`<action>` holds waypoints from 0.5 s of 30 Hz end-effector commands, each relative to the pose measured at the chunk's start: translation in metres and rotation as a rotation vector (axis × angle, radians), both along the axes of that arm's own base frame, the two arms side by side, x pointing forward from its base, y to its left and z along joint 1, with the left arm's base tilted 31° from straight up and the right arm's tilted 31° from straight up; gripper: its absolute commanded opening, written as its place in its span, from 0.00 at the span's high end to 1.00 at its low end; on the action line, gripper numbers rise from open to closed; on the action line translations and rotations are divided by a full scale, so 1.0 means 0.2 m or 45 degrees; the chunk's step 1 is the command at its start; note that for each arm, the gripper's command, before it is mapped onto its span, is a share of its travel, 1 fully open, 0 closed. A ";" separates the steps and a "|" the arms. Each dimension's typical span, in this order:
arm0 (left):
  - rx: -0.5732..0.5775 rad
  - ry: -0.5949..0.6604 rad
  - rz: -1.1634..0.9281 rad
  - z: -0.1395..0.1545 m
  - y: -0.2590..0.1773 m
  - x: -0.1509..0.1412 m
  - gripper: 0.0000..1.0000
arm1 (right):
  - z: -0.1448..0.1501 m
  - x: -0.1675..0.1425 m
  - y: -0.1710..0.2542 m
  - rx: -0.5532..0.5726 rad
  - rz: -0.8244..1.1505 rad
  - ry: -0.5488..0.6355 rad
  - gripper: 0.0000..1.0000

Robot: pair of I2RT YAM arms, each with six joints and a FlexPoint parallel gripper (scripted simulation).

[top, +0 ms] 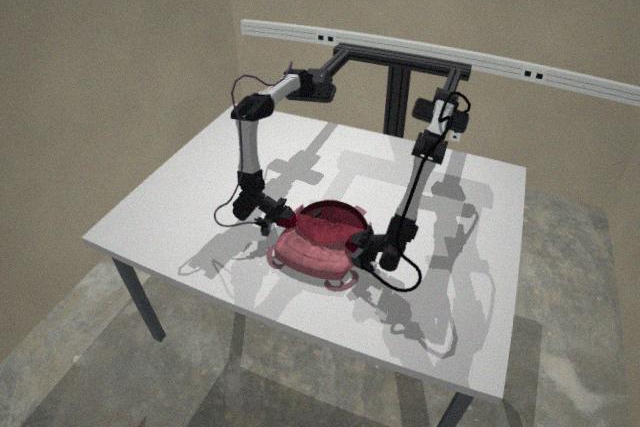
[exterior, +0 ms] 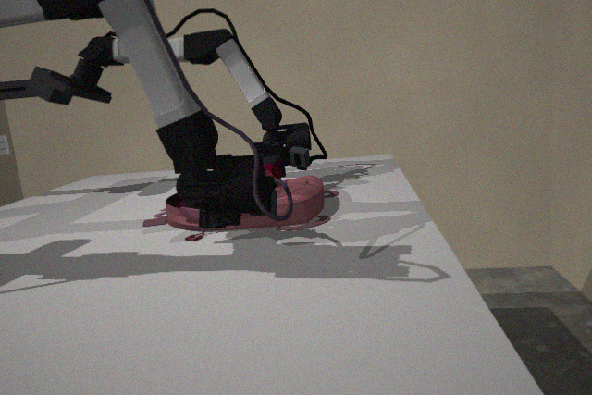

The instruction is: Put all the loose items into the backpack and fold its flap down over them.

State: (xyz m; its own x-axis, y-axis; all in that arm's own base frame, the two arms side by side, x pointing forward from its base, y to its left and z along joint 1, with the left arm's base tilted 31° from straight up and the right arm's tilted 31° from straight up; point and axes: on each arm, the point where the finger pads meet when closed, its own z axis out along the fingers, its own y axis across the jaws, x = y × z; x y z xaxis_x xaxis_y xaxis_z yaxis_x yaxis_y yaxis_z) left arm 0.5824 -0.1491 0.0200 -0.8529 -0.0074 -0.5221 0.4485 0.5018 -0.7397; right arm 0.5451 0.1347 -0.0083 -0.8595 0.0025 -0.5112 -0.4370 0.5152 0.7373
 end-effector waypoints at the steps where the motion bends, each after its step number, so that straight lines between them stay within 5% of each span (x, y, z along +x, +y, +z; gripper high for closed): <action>1: 0.034 0.038 -0.072 -0.04 -0.20 -0.07 1.00 | -0.07 -0.05 0.15 0.015 0.082 0.026 1.00; 11: 0.037 0.023 -0.078 -0.06 -0.15 -0.04 1.00 | -0.12 -0.07 0.19 0.000 0.064 0.041 1.00; 13: 0.024 -0.011 -0.066 0.03 -0.12 -0.03 1.00 | -0.02 -0.03 0.17 0.009 0.061 -0.009 1.00; 14: 0.037 0.026 -0.077 -0.06 -0.15 -0.05 1.00 | -0.02 -0.03 0.17 0.009 0.061 -0.009 1.00; 15: 0.037 0.037 -0.076 -0.06 -0.15 -0.06 1.00 | -0.12 -0.07 0.20 0.000 0.064 0.041 1.00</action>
State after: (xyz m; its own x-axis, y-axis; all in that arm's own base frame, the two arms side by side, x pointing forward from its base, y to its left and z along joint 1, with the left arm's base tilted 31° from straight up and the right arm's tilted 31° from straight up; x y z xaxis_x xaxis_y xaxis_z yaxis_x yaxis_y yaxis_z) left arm 0.5822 -0.1495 0.0238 -0.8495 0.0075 -0.5275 0.4590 0.5033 -0.7321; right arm 0.5453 0.1354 -0.0106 -0.8518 0.0092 -0.5239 -0.4459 0.5121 0.7341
